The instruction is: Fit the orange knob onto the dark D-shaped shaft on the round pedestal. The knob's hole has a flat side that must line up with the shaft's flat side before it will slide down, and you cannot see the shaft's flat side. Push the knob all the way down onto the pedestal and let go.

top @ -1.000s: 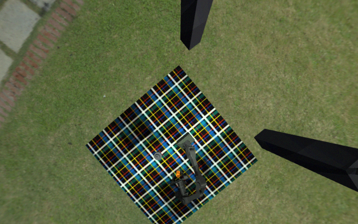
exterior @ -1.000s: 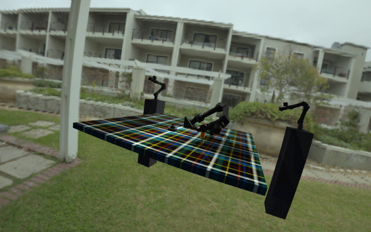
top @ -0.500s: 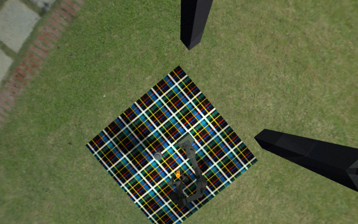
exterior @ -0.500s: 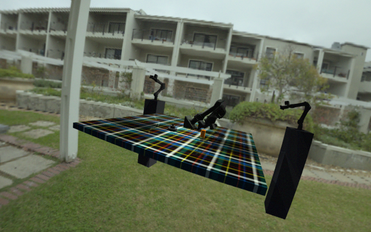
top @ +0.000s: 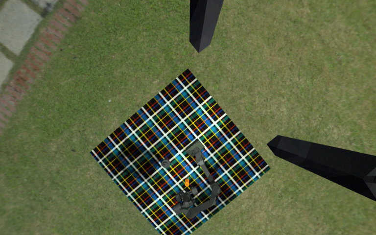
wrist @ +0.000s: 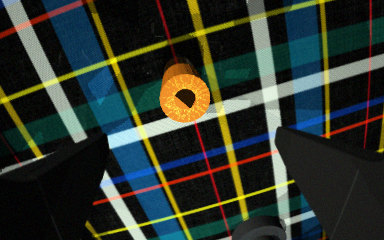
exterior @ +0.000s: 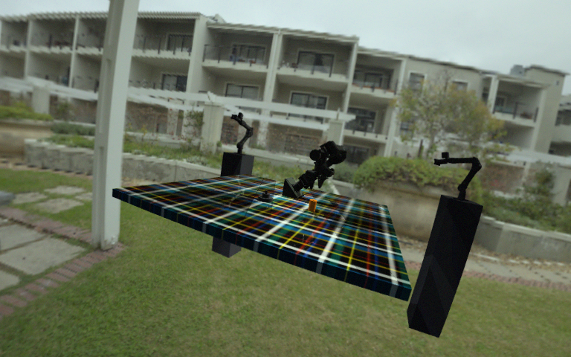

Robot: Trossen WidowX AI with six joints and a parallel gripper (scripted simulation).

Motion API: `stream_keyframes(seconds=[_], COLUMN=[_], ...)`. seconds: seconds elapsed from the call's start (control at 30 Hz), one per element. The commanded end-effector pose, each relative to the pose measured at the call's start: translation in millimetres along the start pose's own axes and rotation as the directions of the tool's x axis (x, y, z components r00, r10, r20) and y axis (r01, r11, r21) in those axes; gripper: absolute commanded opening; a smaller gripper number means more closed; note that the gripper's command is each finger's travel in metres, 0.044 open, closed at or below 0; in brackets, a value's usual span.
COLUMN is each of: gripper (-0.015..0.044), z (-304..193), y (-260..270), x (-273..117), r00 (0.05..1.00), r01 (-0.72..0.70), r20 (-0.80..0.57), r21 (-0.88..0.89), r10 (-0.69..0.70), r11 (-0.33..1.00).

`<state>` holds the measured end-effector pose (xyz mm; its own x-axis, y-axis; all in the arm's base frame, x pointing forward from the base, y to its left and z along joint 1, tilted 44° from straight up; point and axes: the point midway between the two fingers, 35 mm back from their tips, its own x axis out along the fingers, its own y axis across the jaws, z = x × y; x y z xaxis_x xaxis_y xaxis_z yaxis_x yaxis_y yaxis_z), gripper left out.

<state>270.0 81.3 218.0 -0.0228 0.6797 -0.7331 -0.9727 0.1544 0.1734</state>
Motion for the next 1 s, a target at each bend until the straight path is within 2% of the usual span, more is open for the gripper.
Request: stream_keyframes(seconds=[0.0,0.07,0.2,0.3,0.43,0.5,0.53,0.97], gripper=[0.044,0.044,0.044,0.044,0.044,0.044,0.044,0.044], z=[-0.2,-0.2,-0.3,-0.4,-0.5,-0.6,-0.6,-0.6], y=[0.9,0.8,0.6,0.4,0.2,0.1,0.1,0.1], x=[-0.1,-0.1,-0.1,-0.1,-0.2,-0.2,-0.2,-0.2], r00=[1.0,1.0,1.0,1.0,1.0,1.0,1.0,1.0], r01=[0.001,-0.001,-0.008,-0.012,-0.017,-0.018,-0.018,-0.018], r20=[0.019,0.019,0.019,0.019,0.019,0.019,0.019,0.019], r21=[-0.007,0.059,0.425,0.672,0.906,0.953,0.958,0.958], r10=[0.0,0.0,0.0,0.0,-0.001,-0.001,-0.001,-0.001], r11=[1.0,0.998,0.905,0.741,0.423,0.301,0.285,0.285])
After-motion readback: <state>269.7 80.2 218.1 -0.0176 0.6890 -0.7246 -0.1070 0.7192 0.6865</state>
